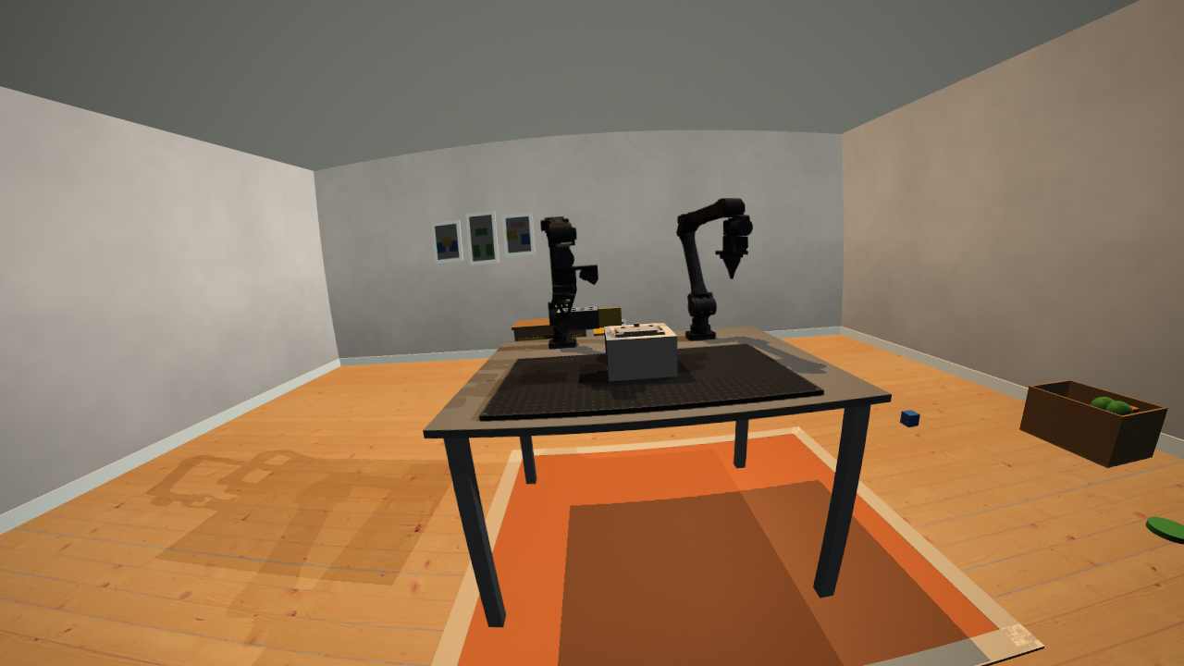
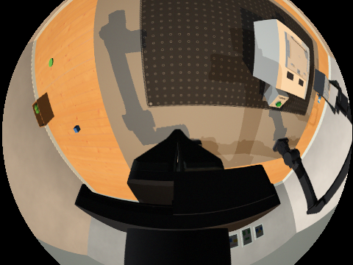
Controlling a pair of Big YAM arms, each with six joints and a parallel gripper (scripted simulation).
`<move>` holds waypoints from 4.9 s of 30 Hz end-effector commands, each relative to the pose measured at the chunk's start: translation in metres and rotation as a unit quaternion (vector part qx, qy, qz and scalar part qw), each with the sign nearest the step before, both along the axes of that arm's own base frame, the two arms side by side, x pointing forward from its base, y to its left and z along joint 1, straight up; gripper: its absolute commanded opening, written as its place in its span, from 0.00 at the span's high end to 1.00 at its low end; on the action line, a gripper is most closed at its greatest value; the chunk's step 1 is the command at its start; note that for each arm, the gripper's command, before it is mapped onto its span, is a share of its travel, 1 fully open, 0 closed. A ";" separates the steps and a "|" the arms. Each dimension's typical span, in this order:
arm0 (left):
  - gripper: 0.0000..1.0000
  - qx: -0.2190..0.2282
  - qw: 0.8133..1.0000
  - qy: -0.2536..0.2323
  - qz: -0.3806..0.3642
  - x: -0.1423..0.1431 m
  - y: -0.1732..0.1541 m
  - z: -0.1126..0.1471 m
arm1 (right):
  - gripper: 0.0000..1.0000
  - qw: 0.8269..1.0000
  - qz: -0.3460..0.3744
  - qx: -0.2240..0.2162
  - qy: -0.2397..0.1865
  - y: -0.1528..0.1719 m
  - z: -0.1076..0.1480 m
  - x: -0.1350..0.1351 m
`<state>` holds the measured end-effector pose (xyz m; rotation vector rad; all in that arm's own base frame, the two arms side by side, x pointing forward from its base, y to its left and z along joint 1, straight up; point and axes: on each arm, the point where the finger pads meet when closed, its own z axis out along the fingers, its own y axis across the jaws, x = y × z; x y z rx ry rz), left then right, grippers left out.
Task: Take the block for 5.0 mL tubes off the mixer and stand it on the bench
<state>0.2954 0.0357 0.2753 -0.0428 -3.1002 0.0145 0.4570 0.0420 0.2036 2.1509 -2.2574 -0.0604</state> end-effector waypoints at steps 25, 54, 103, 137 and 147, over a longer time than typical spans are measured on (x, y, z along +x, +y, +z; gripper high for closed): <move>1.00 -0.001 1.000 0.008 0.000 0.000 -0.002 0.000 | 1.00 0.997 -0.005 0.012 -0.076 0.002 0.066 0.023; 1.00 -0.001 1.000 0.009 0.000 0.001 -0.002 -0.001 | 1.00 0.997 0.002 0.012 -0.077 0.008 0.068 0.021; 1.00 0.000 1.000 0.008 0.000 0.002 -0.002 -0.002 | 1.00 0.998 0.002 0.010 -0.058 0.006 0.052 0.025; 1.00 0.000 1.000 0.008 0.000 0.003 -0.002 -0.002 | 1.00 0.996 0.001 0.012 -0.086 0.003 0.076 0.019; 1.00 0.000 1.000 0.007 0.000 0.004 -0.002 -0.002 | 1.00 0.996 0.001 0.012 -0.086 0.003 0.076 0.019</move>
